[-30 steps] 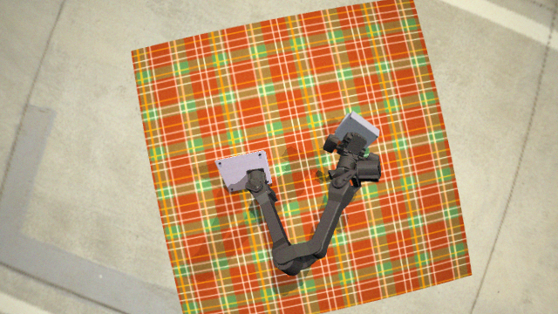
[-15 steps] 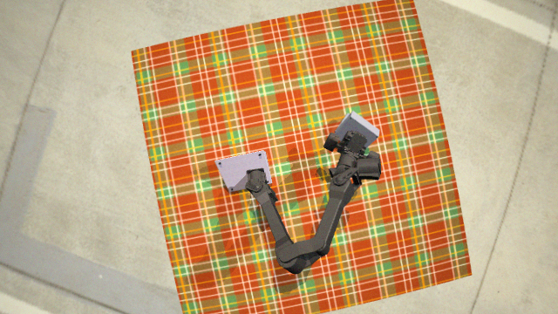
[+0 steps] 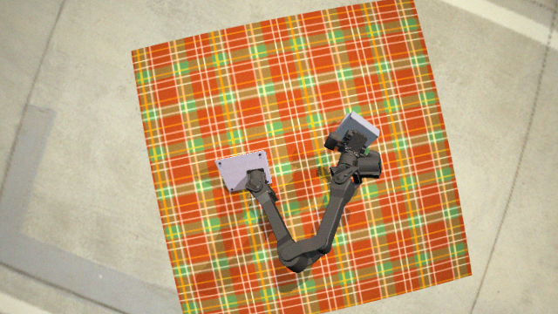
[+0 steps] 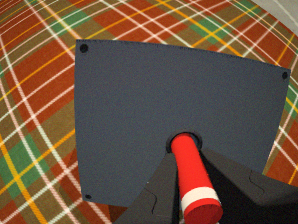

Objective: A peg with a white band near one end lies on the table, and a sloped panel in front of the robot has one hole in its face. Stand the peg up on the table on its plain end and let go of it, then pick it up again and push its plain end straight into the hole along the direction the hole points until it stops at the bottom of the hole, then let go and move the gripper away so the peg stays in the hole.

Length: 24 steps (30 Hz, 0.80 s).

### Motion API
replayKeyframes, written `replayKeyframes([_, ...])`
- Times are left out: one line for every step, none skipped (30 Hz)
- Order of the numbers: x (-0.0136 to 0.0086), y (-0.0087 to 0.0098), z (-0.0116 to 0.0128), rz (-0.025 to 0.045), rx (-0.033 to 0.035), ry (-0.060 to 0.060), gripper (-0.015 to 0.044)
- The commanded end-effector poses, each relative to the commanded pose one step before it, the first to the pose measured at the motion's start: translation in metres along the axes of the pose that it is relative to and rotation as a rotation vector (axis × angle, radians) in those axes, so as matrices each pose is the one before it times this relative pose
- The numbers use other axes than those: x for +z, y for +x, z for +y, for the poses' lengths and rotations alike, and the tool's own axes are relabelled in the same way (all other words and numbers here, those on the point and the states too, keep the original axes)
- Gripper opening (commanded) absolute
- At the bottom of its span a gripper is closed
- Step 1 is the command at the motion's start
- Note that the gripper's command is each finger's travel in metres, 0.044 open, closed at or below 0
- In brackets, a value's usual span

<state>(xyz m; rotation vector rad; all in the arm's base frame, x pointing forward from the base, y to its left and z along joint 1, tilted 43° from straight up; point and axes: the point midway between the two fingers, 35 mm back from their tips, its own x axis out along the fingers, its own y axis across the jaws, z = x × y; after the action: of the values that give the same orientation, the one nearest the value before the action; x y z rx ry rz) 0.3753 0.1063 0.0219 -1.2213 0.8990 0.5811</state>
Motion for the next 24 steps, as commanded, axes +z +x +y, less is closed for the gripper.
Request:
replayKeyframes([-0.00002,-0.00023,-0.00001,-0.00016,-0.00027,0.0001,0.0000])
replayKeyframes([0.00000,0.00000,0.00000,0.00000,0.00000,0.0000,0.0000])
replayKeyframes([0.00000,0.00000,0.00000,0.00000,0.00000,0.0000,0.0000])
replayKeyframes([0.00000,0.00000,0.00000,0.00000,0.00000,0.0000,0.0000])
replayKeyframes([0.00000,0.00000,0.00000,0.00000,0.00000,0.0000,0.0000])
replayKeyframes([0.00000,0.00000,0.00000,0.00000,0.00000,0.0000,0.0026])
replayKeyframes([0.00000,0.00000,0.00000,0.00000,0.00000,0.0000,0.0053])
replayKeyframes([0.00000,0.00000,0.00000,0.00000,0.00000,0.0000,0.0079])
replayKeyframes([0.00000,0.00000,0.00000,0.00000,0.00000,0.0000,0.0105])
replayKeyframes([0.00000,0.00000,0.00000,0.00000,0.00000,0.0000,0.0131])
replayKeyframes([0.00000,0.00000,0.00000,0.00000,0.00000,0.0000,0.0157])
replayKeyframes([0.00000,0.00000,0.00000,0.00000,0.00000,0.0000,0.0184])
replayKeyframes([0.00000,0.00000,0.00000,0.00000,0.00000,0.0000,0.0210])
replayKeyframes([0.00000,0.00000,0.00000,0.00000,0.00000,0.0000,0.0236])
replayKeyframes([0.00000,0.00000,0.00000,0.00000,0.00000,0.0000,0.0263])
replayKeyframes([0.00000,0.00000,0.00000,0.00000,0.00000,0.0000,0.0289])
replayKeyframes([0.00000,0.00000,0.00000,0.00000,0.00000,0.0000,0.0315])
replayKeyframes([0.00003,-0.00024,-0.00002,-0.00002,0.00002,0.0000,0.0341])
replayKeyframes([0.00006,-0.00048,-0.00005,-0.00005,0.00003,0.0000,0.0368])
replayKeyframes([0.00008,-0.00071,-0.00007,-0.00007,0.00005,-0.0001,0.0394])
replayKeyframes([0.00011,-0.00095,-0.00009,-0.00009,0.00007,-0.0001,0.0420])
replayKeyframes([0.00013,-0.00118,-0.00011,-0.00012,0.00008,-0.0001,0.0440])
replayKeyframes([0.00015,-0.00138,-0.00012,-0.00014,0.00010,-0.0001,0.0440])
replayKeyframes([0.00016,-0.00145,-0.00012,-0.00014,0.00010,-0.0001,0.0440])
